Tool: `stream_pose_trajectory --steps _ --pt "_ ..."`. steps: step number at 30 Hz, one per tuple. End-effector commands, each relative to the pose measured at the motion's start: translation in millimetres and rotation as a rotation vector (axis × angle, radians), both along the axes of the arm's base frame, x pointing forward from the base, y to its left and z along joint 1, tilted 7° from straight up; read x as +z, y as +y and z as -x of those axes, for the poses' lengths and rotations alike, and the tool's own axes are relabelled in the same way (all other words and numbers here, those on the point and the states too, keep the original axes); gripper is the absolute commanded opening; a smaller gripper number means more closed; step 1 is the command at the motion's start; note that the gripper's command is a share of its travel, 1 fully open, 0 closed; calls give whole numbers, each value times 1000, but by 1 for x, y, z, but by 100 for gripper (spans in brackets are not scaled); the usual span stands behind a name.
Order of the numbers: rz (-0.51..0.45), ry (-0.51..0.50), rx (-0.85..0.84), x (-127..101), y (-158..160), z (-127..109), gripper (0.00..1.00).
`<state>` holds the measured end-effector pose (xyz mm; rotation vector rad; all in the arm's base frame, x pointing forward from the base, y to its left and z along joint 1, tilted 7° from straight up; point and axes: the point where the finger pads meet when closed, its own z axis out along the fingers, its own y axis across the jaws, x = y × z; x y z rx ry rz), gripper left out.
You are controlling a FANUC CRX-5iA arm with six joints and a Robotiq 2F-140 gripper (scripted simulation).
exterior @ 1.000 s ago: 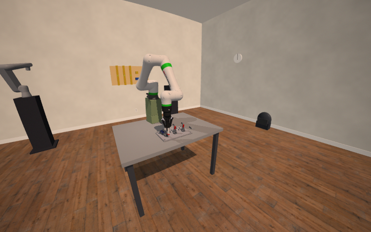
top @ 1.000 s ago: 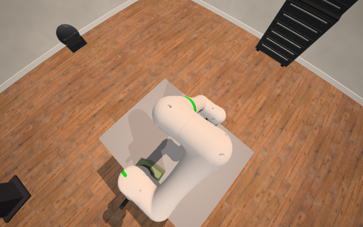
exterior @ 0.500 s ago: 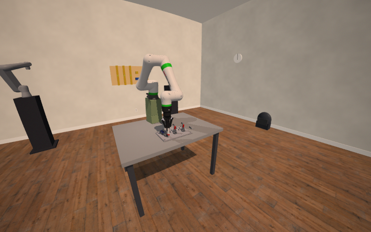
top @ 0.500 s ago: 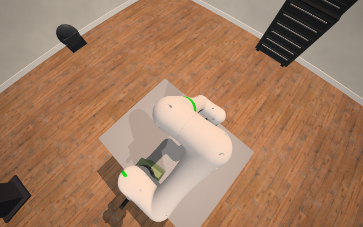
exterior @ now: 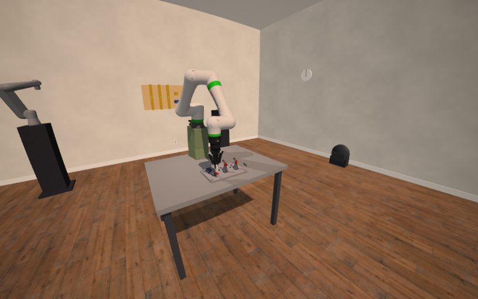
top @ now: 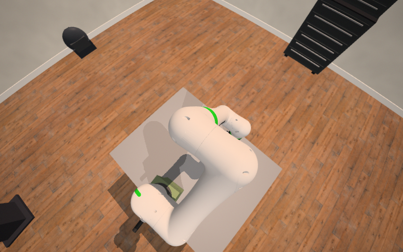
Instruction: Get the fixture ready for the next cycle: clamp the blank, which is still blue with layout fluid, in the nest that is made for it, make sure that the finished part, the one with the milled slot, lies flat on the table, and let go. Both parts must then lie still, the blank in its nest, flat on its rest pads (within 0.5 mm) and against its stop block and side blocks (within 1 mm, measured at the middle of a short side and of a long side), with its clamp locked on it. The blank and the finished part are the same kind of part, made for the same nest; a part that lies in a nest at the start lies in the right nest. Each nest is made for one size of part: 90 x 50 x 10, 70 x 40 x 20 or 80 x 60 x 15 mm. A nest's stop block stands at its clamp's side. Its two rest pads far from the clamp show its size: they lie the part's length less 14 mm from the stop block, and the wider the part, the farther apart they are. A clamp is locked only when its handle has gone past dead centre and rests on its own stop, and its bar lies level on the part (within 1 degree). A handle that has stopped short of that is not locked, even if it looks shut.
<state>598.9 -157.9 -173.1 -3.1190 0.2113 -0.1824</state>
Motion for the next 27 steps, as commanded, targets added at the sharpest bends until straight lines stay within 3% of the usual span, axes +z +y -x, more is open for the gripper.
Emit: stream_pose_trajectory --steps 1,11,27 --pt "0 0 0 6 0 1 0" --pt "0 0 0 39 0 4 0" --pt "0 0 0 64 0 7 0"
